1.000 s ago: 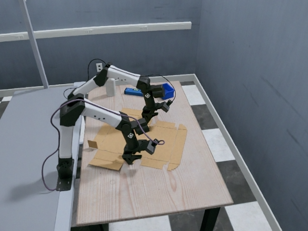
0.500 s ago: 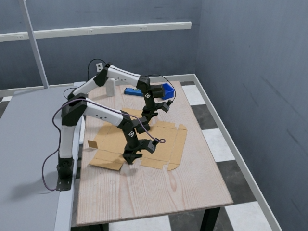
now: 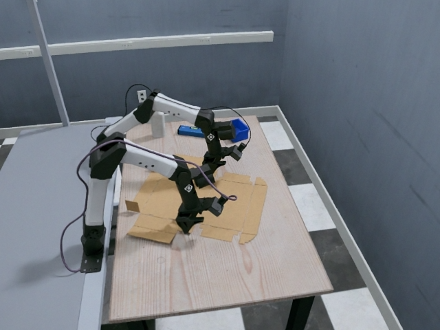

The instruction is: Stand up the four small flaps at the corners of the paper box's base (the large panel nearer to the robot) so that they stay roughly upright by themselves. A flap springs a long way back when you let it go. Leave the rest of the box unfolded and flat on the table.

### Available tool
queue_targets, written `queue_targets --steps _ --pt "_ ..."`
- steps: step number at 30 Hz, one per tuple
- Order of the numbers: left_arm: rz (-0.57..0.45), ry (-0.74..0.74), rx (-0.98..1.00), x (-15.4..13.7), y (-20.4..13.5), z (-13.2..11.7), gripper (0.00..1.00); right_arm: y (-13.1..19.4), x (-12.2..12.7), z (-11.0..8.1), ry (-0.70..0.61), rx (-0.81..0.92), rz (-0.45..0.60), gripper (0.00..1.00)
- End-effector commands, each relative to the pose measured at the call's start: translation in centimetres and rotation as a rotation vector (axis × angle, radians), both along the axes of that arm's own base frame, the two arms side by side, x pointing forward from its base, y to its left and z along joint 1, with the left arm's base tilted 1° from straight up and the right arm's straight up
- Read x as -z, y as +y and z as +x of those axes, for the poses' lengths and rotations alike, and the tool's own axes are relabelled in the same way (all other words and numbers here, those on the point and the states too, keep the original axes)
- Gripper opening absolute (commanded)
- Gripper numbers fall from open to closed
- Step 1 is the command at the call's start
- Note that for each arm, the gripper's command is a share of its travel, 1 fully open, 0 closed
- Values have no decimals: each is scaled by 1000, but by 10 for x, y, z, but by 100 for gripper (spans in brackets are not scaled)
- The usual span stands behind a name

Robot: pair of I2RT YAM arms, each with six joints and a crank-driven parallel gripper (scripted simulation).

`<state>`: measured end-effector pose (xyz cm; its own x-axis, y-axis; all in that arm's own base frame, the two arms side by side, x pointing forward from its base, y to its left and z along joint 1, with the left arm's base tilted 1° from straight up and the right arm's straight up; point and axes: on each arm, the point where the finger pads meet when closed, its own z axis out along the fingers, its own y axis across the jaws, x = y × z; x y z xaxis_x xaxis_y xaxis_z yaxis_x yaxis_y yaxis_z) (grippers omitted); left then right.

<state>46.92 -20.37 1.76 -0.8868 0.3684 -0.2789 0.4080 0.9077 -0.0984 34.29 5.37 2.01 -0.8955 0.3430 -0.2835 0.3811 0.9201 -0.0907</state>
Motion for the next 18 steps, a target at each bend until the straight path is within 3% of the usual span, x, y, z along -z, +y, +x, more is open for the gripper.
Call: queue_targets --steps 1,18 --pt "-16 -9 5 -2 -11 -4 81 -5 15 -13 69 6 -32 81" --pt "-23 -10 6 -4 -17 -7 81 -5 15 -13 69 6 -32 81"
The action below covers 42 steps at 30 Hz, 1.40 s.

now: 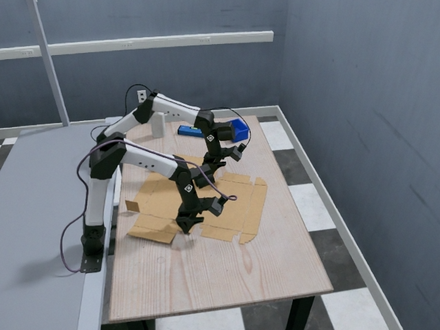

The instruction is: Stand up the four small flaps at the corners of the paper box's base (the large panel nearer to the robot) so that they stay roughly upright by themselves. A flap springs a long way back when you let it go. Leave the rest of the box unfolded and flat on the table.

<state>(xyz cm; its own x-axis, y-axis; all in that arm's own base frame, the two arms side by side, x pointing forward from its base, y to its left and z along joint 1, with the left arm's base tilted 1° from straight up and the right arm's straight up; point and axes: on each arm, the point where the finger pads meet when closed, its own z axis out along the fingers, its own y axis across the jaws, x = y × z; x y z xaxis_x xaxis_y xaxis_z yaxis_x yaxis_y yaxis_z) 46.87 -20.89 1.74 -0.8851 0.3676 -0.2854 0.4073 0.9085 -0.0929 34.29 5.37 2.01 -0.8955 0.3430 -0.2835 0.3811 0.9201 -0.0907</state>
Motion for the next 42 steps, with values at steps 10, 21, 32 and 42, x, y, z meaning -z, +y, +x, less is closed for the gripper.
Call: queue_targets --steps 10,21,32,42 --pt "-23 2 8 -5 -15 -9 81 -5 15 -13 69 6 -32 81" --pt "-32 -18 8 -26 -17 -7 81 -5 15 -13 69 6 -32 81" --pt "-39 -33 8 -35 -19 -5 81 -5 15 -13 69 6 -32 81" --pt "-38 -32 8 -38 -20 -6 81 -5 15 -13 69 6 -32 81"
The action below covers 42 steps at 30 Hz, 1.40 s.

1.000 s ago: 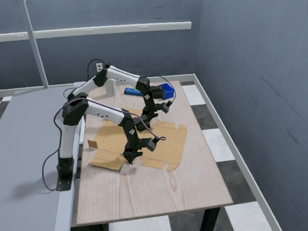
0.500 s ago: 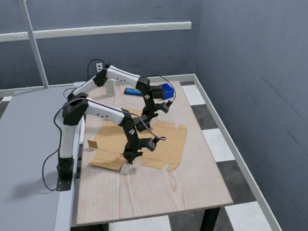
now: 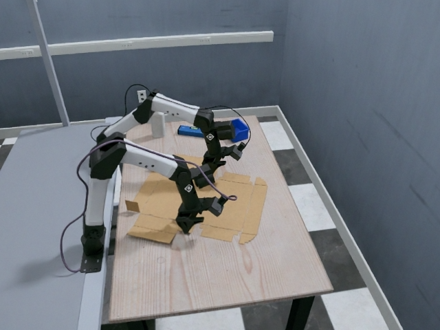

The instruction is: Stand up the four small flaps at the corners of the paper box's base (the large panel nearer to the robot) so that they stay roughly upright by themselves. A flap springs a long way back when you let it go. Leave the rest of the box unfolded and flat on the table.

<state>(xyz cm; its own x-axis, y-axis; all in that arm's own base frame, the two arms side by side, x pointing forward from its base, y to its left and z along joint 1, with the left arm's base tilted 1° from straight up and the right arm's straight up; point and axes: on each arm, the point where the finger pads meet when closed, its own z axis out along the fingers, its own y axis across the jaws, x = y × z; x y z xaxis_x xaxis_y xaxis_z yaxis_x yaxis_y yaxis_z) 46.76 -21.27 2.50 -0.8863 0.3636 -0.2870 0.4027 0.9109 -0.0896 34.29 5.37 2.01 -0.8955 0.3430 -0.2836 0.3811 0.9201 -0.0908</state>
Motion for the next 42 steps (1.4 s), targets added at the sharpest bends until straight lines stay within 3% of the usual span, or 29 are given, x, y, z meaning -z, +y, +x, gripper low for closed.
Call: queue_targets --steps 1,21,28,35,36,42 --pt "-41 -29 14 -31 -16 -5 81 -5 15 -13 69 6 -32 81" --pt "-34 -12 13 -35 -19 -8 81 -5 15 -13 69 6 -32 81" --pt "-14 31 13 -21 -23 -14 81 -5 15 -13 69 5 -32 81" --pt "-14 31 13 -26 -29 -17 81 -5 15 -13 69 5 -32 81" --pt "3 67 12 -12 -27 -25 81 -5 15 -13 69 5 -32 81" --pt "-14 31 13 -30 -37 -21 81 -5 15 -13 69 5 -32 81"
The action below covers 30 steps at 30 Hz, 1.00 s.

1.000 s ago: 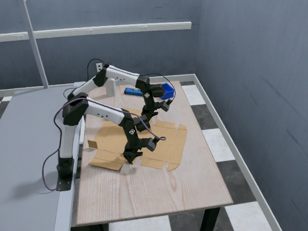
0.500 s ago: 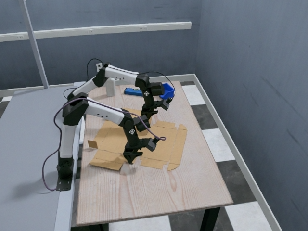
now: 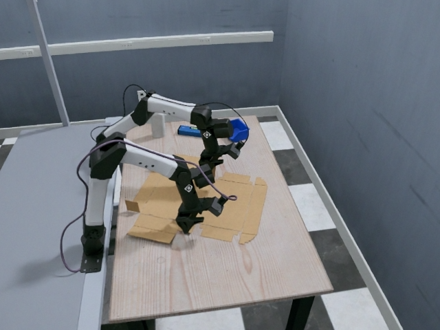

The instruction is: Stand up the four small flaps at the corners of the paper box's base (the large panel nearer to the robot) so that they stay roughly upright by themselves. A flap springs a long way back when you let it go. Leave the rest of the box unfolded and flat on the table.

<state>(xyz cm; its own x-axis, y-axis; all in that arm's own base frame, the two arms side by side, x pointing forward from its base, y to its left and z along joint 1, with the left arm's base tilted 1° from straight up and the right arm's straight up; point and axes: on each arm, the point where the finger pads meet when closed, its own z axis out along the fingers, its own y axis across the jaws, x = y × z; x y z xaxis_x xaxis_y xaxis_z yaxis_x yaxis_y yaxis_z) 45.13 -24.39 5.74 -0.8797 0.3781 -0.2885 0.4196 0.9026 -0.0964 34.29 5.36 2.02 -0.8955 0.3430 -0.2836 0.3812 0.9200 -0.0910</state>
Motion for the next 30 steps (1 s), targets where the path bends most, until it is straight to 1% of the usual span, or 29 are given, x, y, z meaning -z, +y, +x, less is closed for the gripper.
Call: queue_targets --steps 1,8,20,21,22,23,24,25,27,28,30 --pt "-7 30 -6 2 -7 -5 81 -5 15 -13 69 5 -32 81" --pt "6 24 -10 -3 -14 -8 81 -5 15 -13 69 5 -32 81" --pt "8 22 -11 -4 -24 -13 81 -5 15 -13 69 5 -32 81" --pt "8 22 -11 -3 -25 -13 80 -5 15 -13 69 5 -32 81" --pt "28 56 -11 11 -22 -21 78 -5 15 -13 69 5 -32 81" --pt "15 33 -11 14 -26 -15 76 -5 15 -13 69 5 -32 81" --pt "15 33 -11 15 -27 -16 75 -5 15 -13 69 5 -32 81" --pt "15 33 -11 15 -28 -16 73 -5 15 -13 69 5 -32 81" --pt "15 33 -11 15 -28 -16 73 -5 15 -13 69 5 -32 81" --pt "8 22 -20 3 -24 -12 72 -5 15 -13 69 5 -32 81" --pt "8 22 -22 2 -22 -11 69 -5 15 -13 69 5 -32 81"
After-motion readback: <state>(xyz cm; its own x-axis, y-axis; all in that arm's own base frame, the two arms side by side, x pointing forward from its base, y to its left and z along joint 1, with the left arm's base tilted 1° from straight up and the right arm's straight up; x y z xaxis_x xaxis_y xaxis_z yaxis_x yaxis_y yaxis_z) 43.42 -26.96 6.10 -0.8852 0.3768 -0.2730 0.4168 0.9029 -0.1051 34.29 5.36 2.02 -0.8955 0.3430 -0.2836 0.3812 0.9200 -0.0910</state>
